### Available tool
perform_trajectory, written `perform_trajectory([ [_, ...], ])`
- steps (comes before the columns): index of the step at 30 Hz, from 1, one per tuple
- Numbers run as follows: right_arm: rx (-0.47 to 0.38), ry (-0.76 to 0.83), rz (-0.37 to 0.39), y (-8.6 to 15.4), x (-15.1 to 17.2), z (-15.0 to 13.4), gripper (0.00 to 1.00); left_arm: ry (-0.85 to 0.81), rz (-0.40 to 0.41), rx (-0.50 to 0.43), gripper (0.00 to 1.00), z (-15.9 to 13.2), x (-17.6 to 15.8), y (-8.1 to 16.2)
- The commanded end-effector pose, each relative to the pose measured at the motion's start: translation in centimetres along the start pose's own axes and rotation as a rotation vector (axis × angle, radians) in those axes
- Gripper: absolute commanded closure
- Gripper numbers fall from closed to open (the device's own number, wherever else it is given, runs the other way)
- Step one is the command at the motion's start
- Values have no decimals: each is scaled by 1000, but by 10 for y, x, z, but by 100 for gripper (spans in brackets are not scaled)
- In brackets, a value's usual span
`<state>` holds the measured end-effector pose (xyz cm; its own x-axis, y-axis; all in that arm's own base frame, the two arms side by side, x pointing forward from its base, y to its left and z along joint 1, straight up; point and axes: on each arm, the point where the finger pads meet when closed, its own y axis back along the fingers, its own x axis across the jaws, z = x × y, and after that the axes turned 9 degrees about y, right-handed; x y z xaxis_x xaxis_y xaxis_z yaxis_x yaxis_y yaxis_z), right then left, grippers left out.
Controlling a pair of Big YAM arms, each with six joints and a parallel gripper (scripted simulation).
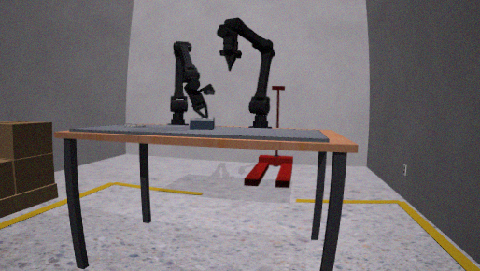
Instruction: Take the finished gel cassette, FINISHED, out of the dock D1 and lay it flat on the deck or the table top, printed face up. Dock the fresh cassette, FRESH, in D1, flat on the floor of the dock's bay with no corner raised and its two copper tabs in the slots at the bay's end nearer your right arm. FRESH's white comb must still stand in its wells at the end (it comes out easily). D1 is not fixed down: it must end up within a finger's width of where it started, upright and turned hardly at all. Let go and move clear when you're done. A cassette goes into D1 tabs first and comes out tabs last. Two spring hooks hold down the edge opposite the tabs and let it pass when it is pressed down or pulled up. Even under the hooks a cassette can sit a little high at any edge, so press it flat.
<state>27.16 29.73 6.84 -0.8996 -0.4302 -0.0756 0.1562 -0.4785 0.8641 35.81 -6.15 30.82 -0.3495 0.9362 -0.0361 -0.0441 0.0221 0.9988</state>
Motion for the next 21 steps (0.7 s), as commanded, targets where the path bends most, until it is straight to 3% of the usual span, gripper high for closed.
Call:
perform_trajectory([
  [1,8,1,-4,2,-2,0,100,-49,-7,-26,100,15,14,21],
  [21,8,1,-4,2,-2,0,100,-49,-7,-26,100,34,102,23],
])
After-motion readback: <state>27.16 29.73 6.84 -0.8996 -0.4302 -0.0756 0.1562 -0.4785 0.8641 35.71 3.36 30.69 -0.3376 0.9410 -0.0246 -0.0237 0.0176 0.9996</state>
